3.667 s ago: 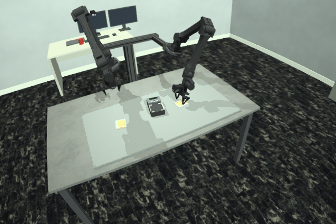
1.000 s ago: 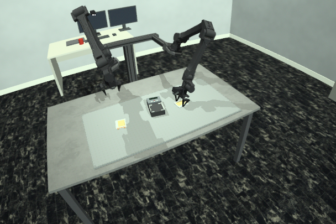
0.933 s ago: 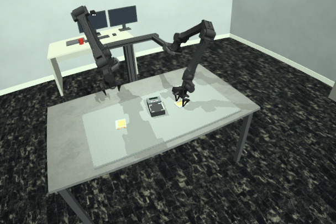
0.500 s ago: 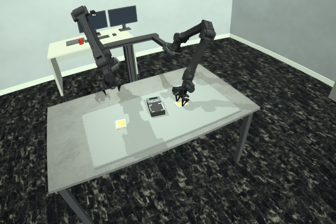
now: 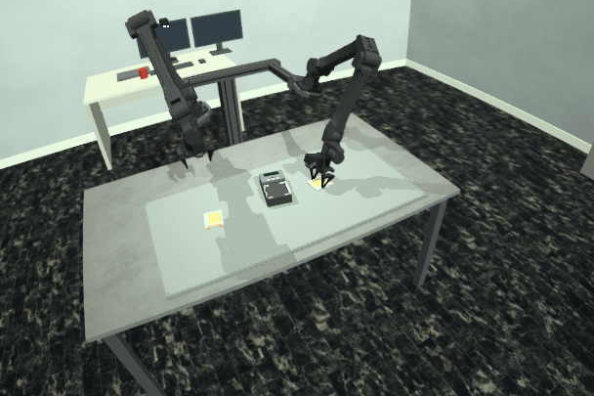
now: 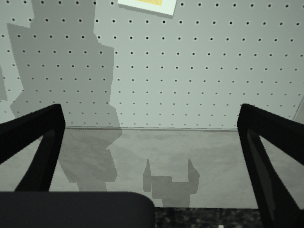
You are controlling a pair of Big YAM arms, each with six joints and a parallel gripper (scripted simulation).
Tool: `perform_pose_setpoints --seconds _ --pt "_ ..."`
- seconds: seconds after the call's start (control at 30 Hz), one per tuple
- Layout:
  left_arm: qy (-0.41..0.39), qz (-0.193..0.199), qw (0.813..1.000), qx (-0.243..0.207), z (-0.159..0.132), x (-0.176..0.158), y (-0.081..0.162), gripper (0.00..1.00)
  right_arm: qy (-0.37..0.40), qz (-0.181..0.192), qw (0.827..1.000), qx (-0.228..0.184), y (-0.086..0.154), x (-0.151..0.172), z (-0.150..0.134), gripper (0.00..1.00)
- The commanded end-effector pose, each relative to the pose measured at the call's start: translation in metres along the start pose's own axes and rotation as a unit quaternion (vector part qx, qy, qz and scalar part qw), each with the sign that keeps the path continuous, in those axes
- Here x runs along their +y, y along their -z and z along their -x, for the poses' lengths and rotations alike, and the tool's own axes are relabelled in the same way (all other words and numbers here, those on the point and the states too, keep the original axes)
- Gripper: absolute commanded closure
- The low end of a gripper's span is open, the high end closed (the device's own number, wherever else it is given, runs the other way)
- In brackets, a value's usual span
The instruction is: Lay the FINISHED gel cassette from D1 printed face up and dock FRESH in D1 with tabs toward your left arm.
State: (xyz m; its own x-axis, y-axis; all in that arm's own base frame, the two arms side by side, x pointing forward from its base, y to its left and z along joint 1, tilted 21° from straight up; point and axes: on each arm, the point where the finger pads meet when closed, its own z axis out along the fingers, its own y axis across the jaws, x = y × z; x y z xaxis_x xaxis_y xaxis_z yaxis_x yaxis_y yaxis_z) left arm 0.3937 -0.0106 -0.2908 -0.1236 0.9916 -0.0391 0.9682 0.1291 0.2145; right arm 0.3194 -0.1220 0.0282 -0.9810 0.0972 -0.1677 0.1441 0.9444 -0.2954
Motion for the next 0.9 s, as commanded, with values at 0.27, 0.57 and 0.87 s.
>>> perform_pose_setpoints --seconds 0.27,0.57,0.87 --pt "0.0 0.0 1.0 0.0 0.004 0.002 0.01 1.0 0.0 -0.001 1.0 -0.012 0.009 0.001 0.015 0.0" --pt "0.0 0.0 1.0 0.0 0.007 0.001 0.019 1.0 0.0 -0.001 1.0 -0.012 0.009 0.001 0.015 0.0" --pt "0.0 0.0 1.0 0.0 0.011 0.001 0.03 1.0 0.0 -0.001 1.0 -0.012 0.009 0.001 0.015 0.0"
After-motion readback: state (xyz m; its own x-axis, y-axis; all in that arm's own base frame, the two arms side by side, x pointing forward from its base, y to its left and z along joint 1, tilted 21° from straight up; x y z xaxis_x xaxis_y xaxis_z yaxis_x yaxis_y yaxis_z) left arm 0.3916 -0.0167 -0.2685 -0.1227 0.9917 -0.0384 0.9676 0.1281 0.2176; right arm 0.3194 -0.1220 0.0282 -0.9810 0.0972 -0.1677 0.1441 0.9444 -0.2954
